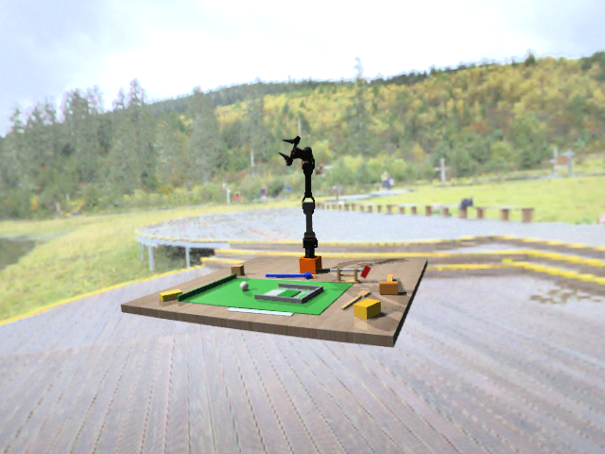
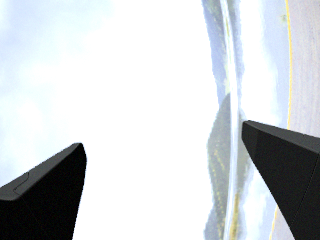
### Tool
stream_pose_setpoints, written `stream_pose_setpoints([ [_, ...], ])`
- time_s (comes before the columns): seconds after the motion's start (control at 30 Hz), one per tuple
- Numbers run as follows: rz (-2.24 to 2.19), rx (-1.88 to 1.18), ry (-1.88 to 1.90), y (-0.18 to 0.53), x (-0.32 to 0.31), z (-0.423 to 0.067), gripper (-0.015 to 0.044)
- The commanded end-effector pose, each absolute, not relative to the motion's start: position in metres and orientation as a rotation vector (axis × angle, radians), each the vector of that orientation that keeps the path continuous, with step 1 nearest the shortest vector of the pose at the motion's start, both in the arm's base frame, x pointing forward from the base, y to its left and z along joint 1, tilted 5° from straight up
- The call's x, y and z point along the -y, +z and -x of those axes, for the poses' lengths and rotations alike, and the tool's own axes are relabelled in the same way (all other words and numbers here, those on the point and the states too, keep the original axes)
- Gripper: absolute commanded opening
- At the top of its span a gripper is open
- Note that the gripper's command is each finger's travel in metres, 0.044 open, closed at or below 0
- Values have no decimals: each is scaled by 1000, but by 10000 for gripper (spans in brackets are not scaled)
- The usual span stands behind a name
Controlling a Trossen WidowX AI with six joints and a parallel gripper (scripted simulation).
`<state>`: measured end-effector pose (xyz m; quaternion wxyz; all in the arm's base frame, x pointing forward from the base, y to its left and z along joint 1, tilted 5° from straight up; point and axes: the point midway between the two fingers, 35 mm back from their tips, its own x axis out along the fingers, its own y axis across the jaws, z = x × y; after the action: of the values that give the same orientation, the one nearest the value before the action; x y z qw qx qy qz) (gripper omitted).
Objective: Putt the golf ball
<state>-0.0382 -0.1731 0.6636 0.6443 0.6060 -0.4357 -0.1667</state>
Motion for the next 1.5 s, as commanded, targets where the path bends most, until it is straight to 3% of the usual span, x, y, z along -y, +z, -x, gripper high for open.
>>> stream_pose_setpoints([
  [0.0,-1369,986,-380,664,172,36,426],
  [0.43,-620,533,-319,649,60,-134,440],
  [0.87,135,40,-53,523,-62,-281,440],
  [1.17,579,-278,261,386,-126,-329,440],
  [1.47,916,-564,692,235,-165,-318,440],
])
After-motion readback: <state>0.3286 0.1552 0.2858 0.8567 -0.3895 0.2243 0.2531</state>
